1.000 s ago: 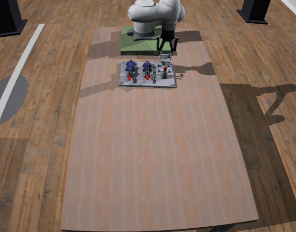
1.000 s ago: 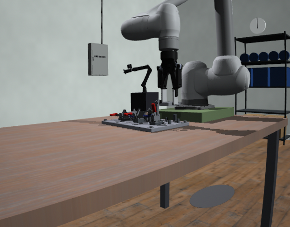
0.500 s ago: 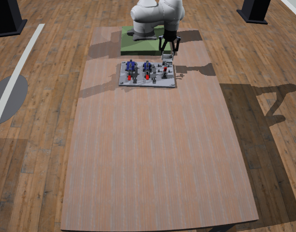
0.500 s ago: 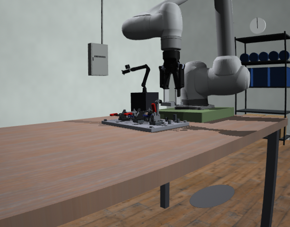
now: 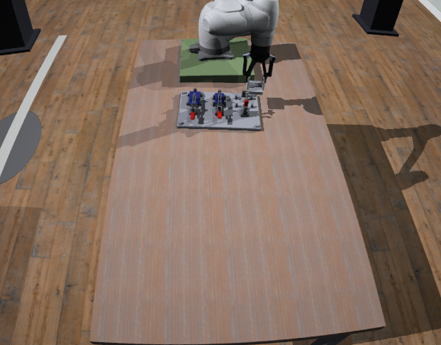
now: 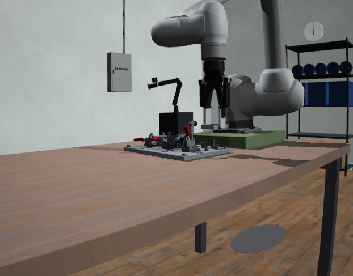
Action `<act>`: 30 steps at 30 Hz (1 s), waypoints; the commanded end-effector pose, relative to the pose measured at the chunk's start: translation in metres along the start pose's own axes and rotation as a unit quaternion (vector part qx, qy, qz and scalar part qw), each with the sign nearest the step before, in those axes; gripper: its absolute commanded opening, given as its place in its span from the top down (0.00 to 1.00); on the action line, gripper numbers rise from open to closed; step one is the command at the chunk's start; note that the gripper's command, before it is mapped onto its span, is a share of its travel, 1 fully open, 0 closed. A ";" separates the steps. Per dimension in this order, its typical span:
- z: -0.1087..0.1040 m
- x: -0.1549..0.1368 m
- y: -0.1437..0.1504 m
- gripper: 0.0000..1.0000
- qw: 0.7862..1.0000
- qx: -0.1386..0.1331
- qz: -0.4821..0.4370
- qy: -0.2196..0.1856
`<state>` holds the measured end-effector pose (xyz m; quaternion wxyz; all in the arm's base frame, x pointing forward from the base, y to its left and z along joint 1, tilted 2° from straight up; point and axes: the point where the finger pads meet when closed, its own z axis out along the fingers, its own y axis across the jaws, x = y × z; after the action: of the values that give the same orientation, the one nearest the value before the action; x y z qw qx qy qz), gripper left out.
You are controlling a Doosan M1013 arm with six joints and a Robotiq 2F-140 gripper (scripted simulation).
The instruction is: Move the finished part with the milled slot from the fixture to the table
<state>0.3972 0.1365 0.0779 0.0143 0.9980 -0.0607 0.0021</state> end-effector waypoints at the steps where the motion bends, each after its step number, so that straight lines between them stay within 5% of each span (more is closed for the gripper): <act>1: 0.000 0.000 -0.006 1.00 1.000 0.000 0.000 0.000; 30: 0.000 0.000 -0.065 1.00 1.000 0.000 0.000 0.000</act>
<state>0.4050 0.1990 0.0762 0.0143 0.9980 -0.0608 0.0021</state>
